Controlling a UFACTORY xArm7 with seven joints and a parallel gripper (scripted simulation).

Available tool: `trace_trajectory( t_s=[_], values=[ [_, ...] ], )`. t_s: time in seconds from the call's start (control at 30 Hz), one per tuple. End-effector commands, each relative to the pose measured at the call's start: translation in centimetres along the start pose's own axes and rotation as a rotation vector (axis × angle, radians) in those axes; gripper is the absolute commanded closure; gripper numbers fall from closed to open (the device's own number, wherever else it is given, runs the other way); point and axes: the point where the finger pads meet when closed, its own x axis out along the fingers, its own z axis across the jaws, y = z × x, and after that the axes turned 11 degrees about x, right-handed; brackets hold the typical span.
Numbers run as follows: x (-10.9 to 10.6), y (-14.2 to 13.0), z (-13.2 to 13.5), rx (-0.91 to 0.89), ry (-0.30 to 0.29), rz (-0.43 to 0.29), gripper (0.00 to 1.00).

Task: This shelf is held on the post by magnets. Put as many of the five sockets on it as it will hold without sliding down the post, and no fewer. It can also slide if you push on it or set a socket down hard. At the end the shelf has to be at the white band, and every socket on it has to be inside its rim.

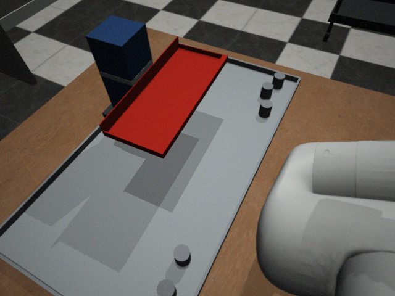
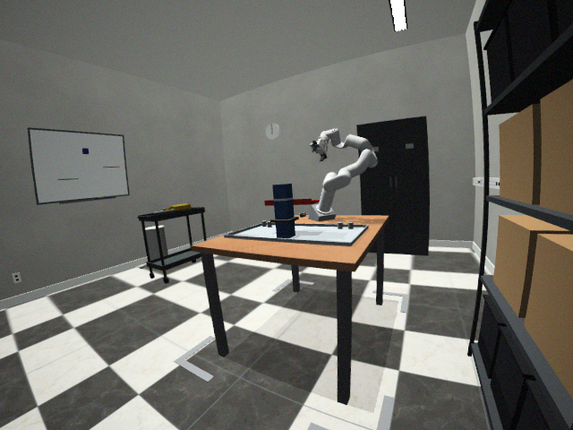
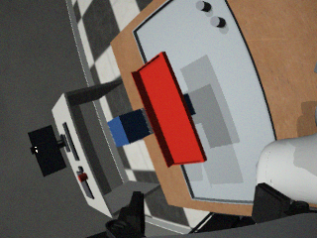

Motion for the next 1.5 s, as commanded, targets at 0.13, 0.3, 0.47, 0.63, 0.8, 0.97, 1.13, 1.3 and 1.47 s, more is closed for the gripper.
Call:
trace_trajectory(
  t_s=[0.13, 0.3, 0.47, 0.63, 0.8, 0.97, 1.13, 1.3, 1.47],
  values=[
    [0.0, 0.0, 0.0, -0.001, 0.000, 0.002, 0.00],
    [0.0, 0.0, 0.0, -0.001, 0.000, 0.002, 0.00],
    [0.0, 0.0, 0.0, -0.001, 0.000, 0.002, 0.00],
    [0.0, 0.0, 0.0, -0.001, 0.000, 0.002, 0.00],
    [0.0, 0.0, 0.0, -0.001, 0.000, 0.002, 0.00],
    [0.0, 0.0, 0.0, -0.001, 0.000, 0.002, 0.00],
    [0.0, 0.0, 0.0, -0.001, 0.000, 0.002, 0.00],
    [1.3, 0.7, -0.8, -0.006, -0.055, 0.026, 0.00],
    [5.6, 2.6, -2.5, -0.036, -0.221, 0.097, 0.00]
  ],
)
